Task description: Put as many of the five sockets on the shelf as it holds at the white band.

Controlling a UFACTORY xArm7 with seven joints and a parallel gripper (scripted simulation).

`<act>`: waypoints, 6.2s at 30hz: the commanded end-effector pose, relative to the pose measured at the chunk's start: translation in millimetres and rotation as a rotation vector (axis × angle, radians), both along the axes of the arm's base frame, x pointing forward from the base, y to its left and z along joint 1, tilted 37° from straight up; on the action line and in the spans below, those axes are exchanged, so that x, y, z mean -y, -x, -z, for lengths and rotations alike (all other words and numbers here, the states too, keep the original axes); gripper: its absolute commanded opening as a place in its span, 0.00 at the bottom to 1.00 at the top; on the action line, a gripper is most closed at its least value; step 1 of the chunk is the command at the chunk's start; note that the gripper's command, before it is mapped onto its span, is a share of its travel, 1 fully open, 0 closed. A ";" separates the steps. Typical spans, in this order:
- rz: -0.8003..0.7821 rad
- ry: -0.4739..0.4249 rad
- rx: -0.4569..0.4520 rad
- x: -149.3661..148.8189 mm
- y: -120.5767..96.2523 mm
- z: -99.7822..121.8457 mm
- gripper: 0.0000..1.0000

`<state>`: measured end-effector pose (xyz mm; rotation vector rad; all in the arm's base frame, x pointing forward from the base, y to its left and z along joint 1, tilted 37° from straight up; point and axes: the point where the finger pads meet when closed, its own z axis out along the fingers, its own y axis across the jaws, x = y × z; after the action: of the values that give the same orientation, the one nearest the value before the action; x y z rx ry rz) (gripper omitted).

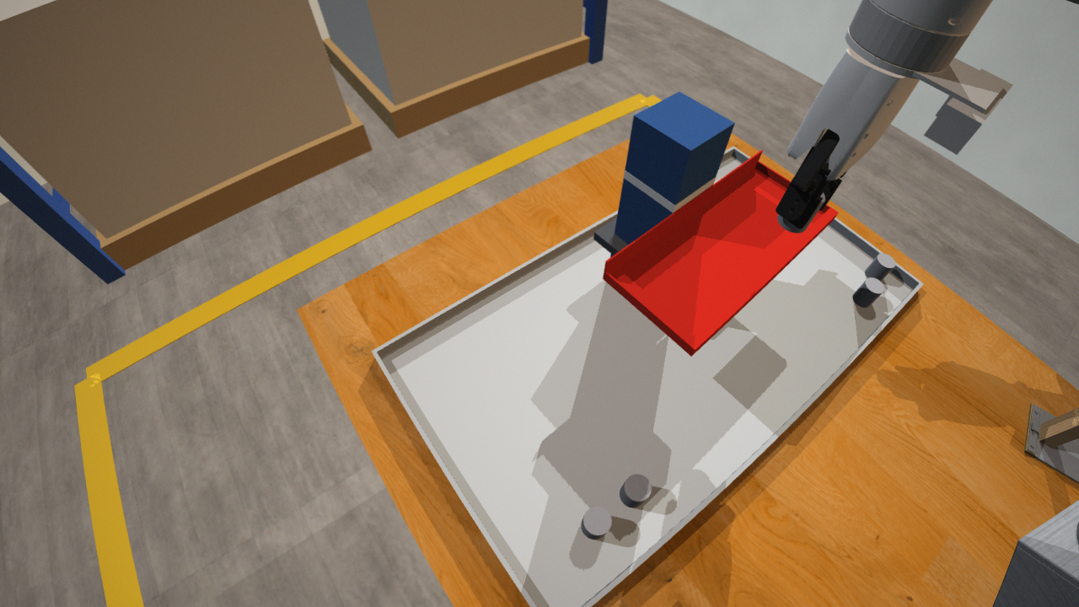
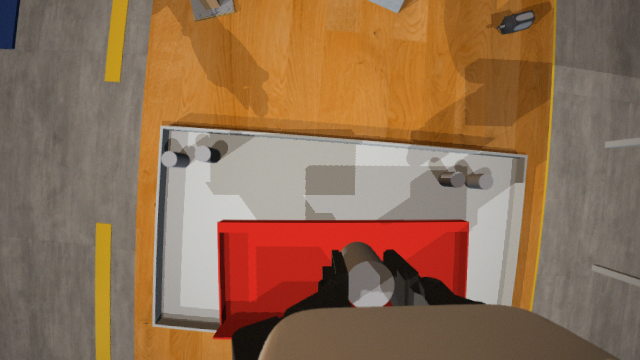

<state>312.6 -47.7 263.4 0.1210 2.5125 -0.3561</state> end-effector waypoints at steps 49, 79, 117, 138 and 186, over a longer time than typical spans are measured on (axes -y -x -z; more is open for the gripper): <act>0.012 0.003 -0.022 15.8 -50.1 32.8 0.00; 0.012 0.003 -0.022 18.2 -54.3 39.3 0.00; 0.012 0.003 -0.022 19.9 -57.4 44.1 0.00; 0.012 0.003 -0.022 21.2 -59.7 47.8 0.00; 0.012 0.003 -0.022 22.4 -61.9 51.2 0.52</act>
<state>374.1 -70.3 211.3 0.1318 2.5354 -0.3686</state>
